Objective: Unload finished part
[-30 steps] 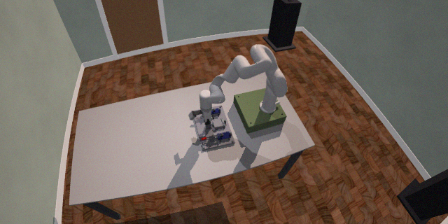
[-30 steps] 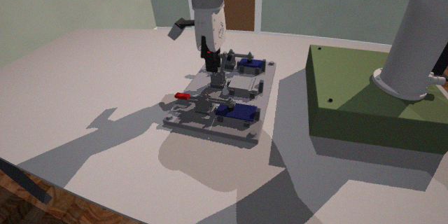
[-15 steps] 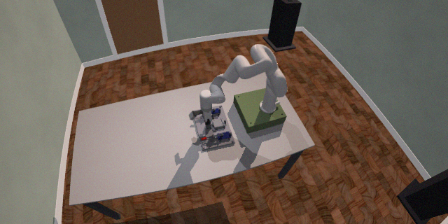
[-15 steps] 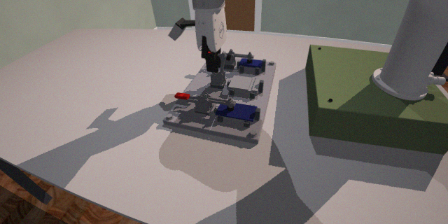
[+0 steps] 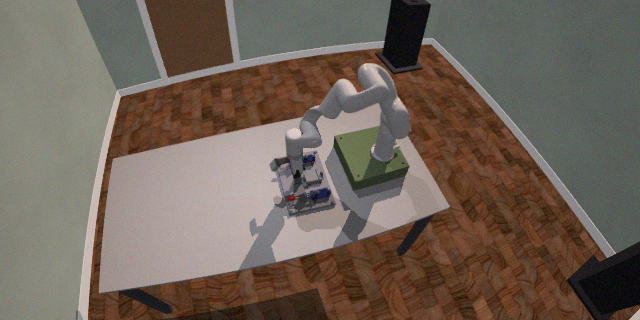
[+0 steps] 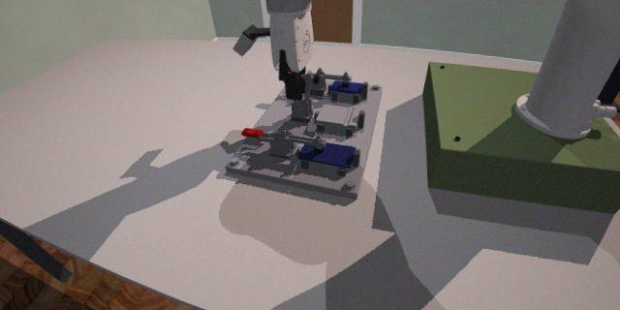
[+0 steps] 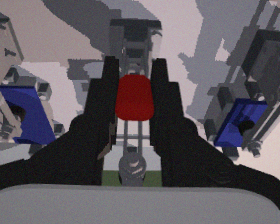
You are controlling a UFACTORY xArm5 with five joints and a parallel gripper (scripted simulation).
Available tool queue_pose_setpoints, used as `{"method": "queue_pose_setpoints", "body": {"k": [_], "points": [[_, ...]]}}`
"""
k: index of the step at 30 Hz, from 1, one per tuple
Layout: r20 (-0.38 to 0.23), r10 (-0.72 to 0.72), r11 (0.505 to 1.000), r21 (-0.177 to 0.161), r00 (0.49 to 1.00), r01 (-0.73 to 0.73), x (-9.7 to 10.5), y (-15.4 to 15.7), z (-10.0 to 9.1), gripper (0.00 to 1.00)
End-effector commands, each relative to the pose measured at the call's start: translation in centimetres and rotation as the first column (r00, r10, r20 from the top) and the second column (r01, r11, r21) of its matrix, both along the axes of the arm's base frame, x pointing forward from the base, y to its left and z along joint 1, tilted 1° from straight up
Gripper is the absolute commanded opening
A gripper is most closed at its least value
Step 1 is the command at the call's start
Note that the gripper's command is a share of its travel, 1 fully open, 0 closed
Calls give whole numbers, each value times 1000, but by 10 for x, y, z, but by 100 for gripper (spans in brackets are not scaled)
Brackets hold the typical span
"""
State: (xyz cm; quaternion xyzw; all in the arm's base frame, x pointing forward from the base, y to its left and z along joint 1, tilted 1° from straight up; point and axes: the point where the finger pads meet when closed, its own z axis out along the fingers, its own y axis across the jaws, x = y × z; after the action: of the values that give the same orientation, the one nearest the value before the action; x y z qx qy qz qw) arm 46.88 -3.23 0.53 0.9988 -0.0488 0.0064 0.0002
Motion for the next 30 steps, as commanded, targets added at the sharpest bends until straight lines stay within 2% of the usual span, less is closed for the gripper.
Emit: {"method": "queue_pose_setpoints", "body": {"k": [1, 30], "points": [[1, 0, 1000, 0, 1000, 0, 0, 0, 1, 0], [1, 0, 1000, 0, 1000, 0, -4, 1, 0, 0]]}}
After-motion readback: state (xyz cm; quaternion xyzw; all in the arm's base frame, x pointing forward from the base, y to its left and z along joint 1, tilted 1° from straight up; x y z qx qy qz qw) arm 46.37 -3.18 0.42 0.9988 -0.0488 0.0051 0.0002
